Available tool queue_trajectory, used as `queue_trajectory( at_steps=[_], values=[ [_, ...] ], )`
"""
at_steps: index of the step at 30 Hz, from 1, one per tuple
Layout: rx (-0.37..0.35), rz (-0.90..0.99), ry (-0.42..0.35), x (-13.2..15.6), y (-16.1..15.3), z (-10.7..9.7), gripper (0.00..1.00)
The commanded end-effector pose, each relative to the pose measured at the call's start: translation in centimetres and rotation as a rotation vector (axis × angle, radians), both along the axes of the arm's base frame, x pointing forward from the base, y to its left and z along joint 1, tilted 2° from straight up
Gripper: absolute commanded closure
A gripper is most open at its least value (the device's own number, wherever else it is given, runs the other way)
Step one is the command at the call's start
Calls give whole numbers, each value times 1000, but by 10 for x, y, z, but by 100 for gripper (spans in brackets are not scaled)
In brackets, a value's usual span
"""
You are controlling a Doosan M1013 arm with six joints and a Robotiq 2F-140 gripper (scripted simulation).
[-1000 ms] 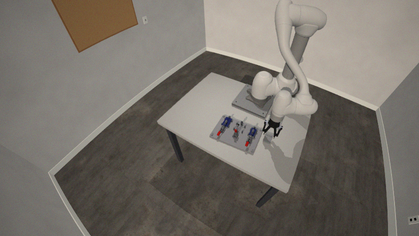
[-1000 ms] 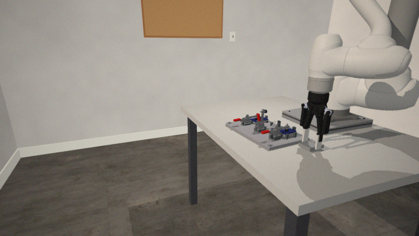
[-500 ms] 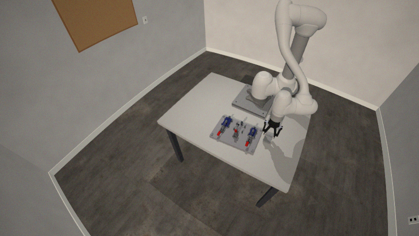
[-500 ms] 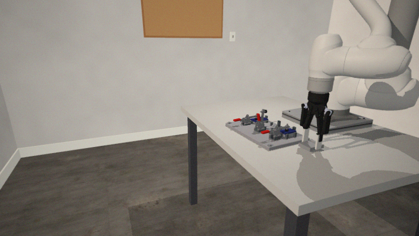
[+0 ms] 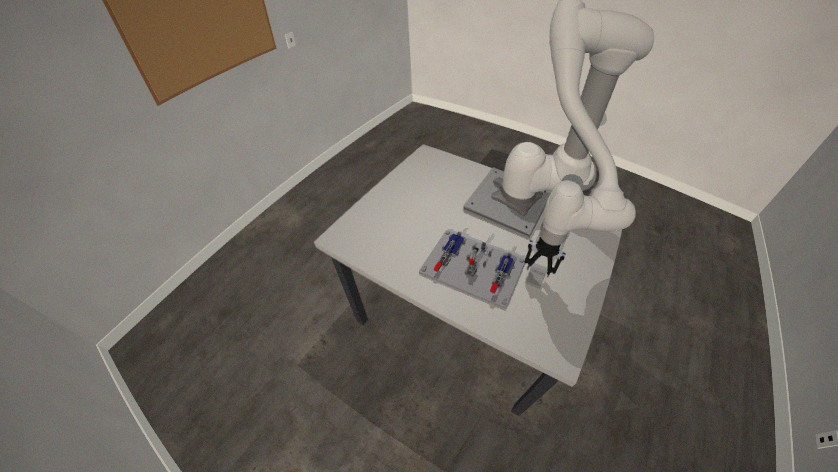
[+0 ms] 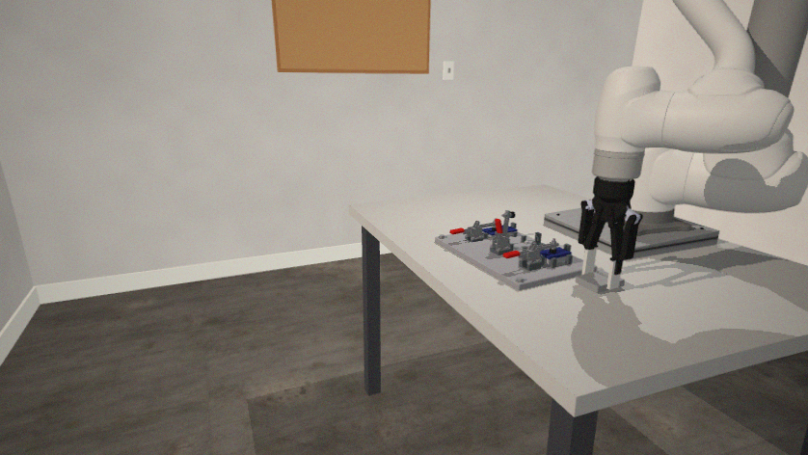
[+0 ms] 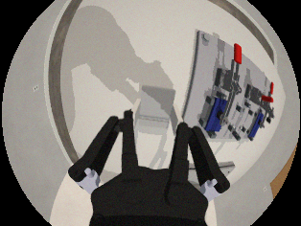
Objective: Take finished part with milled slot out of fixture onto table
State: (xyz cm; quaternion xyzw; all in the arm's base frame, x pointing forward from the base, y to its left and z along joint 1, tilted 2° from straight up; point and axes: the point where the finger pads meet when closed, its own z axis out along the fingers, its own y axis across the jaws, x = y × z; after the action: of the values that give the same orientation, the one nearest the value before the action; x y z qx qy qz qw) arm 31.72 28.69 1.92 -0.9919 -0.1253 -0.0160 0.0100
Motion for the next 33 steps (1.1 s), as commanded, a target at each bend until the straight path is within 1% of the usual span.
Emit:
queue_trajectory(
  at_steps=[1, 33],
  values=[
    [-3, 0, 3, -2, -1, -4, 100],
    [-3, 0, 3, -2, -1, -7, 100]
  ],
)
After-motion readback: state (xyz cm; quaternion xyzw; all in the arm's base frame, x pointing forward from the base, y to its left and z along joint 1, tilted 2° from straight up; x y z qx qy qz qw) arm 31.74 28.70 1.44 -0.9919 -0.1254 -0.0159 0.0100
